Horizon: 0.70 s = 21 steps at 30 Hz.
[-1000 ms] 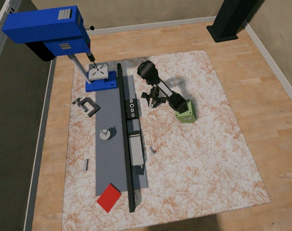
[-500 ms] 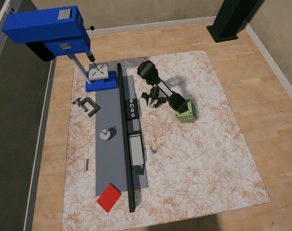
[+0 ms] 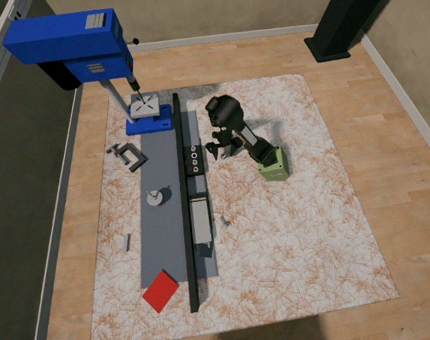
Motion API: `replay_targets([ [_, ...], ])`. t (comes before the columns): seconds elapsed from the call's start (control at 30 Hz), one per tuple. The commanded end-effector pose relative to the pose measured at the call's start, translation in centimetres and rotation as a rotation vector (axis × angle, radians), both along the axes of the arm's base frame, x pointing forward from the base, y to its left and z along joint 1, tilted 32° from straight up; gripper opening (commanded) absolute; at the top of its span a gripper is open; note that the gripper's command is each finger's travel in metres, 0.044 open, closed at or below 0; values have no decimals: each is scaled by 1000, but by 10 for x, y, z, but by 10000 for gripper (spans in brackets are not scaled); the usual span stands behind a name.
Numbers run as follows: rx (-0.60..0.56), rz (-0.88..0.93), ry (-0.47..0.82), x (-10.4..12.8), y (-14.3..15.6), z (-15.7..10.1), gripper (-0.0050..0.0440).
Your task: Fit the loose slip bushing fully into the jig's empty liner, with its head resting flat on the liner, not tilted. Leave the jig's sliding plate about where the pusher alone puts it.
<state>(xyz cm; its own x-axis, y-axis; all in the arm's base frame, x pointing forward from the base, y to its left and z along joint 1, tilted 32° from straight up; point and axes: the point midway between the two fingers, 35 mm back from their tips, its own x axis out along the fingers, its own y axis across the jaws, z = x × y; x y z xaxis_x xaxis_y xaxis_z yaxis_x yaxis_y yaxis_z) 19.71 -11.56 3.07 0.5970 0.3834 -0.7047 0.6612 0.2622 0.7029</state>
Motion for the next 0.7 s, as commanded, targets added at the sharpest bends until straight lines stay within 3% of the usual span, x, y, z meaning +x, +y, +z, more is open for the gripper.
replay_targets([
  [0.0,-234,165,-35,-3,4,11,440],
  [0.3,-613,458,-79,-10,7,24,440],
  [0.37,-613,458,-79,-10,7,24,440],
  [0.4,-712,549,-95,-11,7,25,440],
  [0.67,-1040,807,-97,-19,7,40,440],
])
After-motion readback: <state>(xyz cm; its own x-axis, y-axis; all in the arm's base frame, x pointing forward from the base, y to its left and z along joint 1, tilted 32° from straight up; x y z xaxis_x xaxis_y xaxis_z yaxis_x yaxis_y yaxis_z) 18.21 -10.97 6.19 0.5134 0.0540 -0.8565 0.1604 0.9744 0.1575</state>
